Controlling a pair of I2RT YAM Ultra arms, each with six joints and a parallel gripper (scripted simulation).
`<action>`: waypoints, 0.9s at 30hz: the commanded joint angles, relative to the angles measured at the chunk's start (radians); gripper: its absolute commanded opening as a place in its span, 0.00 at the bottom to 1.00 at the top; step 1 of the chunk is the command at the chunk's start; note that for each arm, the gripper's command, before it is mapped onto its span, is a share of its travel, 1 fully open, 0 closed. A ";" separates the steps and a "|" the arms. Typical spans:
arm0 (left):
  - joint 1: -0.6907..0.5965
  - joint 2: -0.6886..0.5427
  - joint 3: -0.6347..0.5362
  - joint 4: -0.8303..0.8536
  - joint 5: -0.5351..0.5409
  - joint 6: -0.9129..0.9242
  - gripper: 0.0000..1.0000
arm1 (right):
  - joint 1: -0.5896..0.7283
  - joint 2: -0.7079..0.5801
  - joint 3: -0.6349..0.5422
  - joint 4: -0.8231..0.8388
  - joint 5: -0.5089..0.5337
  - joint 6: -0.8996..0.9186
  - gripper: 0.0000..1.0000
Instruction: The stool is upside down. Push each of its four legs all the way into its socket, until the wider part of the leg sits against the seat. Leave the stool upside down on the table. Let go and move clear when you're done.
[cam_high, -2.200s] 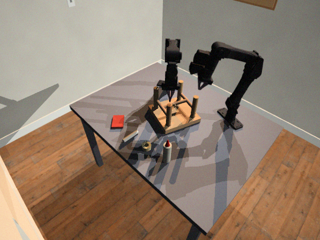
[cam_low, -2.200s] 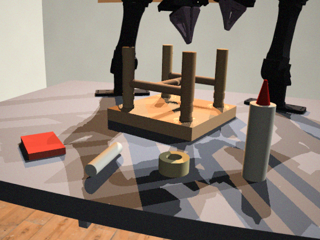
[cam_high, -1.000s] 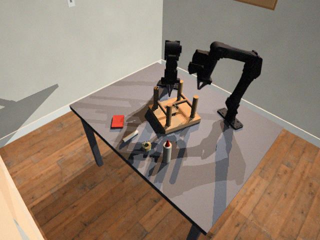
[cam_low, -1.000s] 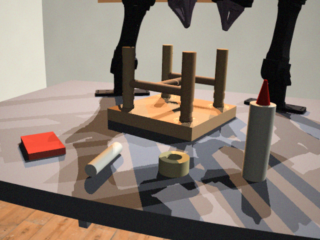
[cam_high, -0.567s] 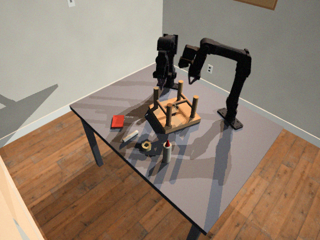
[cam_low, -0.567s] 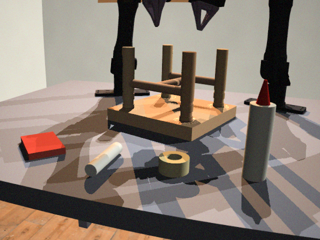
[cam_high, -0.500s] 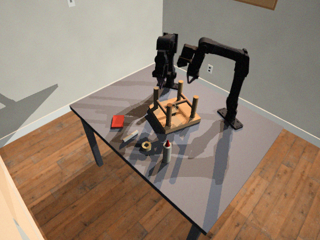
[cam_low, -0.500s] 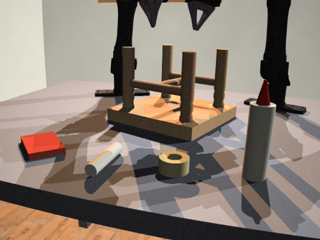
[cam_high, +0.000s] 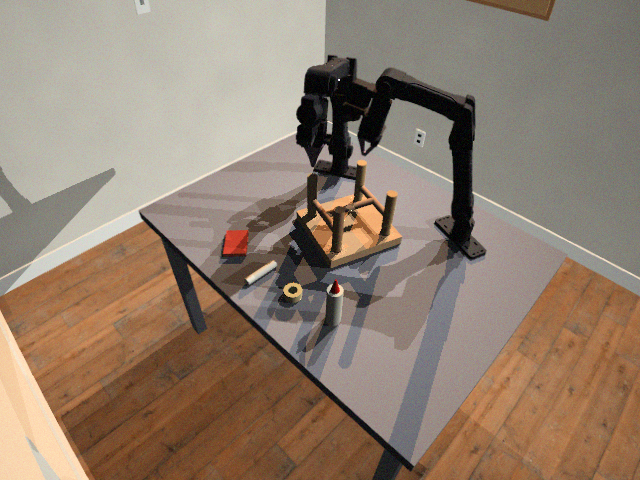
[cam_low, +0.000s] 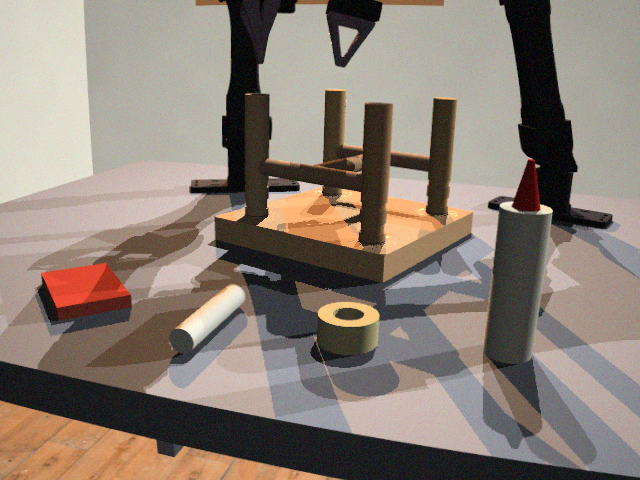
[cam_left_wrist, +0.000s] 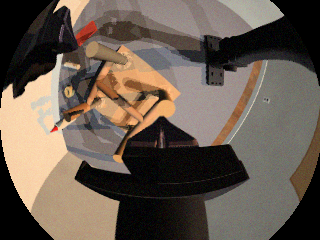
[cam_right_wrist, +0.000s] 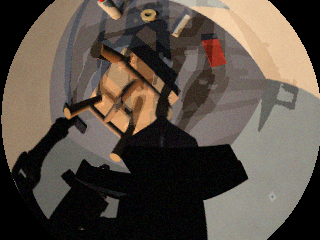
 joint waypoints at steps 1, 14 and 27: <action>-0.013 -0.012 0.051 -0.002 -0.009 0.004 0.00 | -0.015 -0.030 -0.027 0.017 0.004 -0.010 0.00; -0.012 -0.035 -0.055 0.063 0.001 0.004 0.00 | -0.015 -0.037 -0.007 -0.018 0.006 -0.006 0.00; -0.020 -0.058 -0.155 0.139 -0.005 0.003 0.00 | -0.015 -0.037 -0.007 -0.018 0.006 -0.006 0.00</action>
